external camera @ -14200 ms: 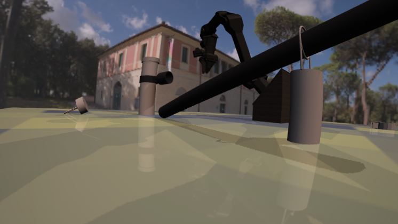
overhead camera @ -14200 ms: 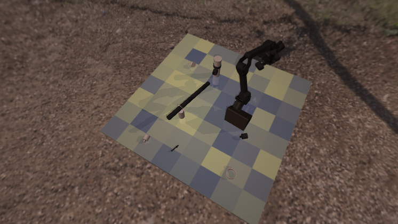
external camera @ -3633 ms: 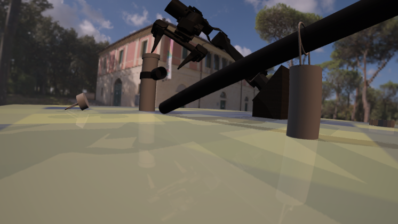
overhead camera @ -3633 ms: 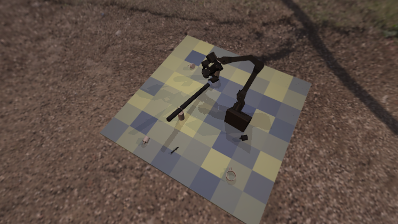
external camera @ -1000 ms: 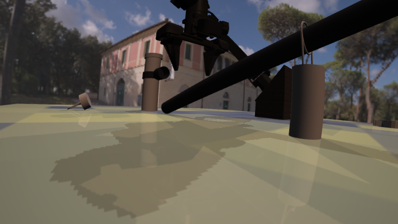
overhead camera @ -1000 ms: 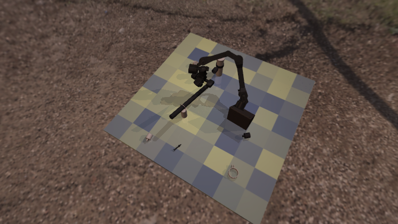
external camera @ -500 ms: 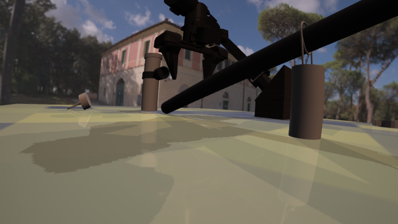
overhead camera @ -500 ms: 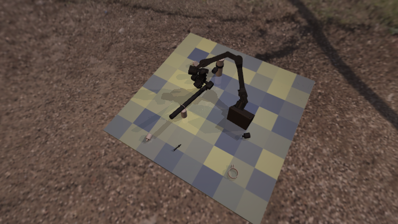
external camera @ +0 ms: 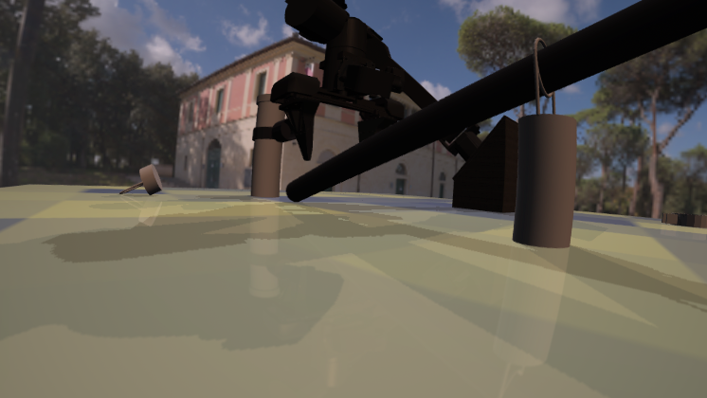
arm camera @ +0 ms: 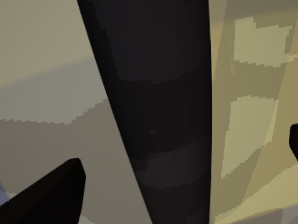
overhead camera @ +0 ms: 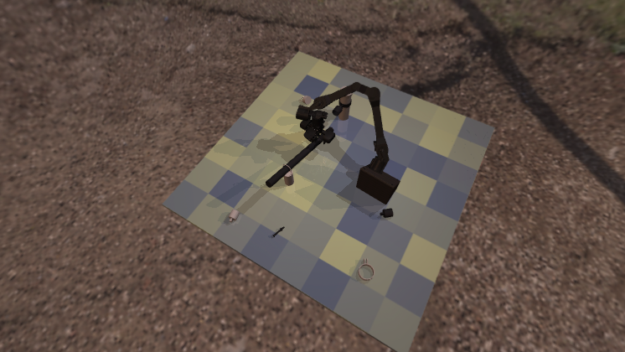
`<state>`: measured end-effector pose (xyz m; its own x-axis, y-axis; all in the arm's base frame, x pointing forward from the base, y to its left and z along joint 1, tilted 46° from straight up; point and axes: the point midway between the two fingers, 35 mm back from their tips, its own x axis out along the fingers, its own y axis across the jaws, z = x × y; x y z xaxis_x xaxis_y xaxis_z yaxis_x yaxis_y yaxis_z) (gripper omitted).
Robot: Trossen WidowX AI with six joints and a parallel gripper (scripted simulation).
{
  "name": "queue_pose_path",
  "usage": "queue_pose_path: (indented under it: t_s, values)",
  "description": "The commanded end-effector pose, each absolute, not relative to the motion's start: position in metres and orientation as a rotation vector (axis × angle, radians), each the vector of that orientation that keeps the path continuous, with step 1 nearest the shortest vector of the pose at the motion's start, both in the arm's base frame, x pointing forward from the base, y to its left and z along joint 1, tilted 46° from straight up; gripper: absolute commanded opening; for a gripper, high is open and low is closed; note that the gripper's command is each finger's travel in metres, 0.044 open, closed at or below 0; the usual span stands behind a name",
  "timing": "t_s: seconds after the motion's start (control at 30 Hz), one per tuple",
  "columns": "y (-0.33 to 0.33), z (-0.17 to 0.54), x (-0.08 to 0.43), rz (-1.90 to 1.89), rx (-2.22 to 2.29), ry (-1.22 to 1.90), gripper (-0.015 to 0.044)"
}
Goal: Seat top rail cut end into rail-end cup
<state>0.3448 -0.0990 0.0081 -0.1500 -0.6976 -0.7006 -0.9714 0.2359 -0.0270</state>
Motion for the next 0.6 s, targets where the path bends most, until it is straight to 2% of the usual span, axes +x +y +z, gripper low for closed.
queue_pose_path:
  t_s: [0.0, 0.53, 0.57]
  values:
    - [-0.105, 0.001, 0.342, 0.602, -1.529, 1.93, 0.044]
    - [-0.12, -0.013, 0.337, 0.6, -1.531, 1.932, 0.044]
    - [-0.12, -0.013, 0.337, 0.601, -1.531, 1.932, 0.0414]
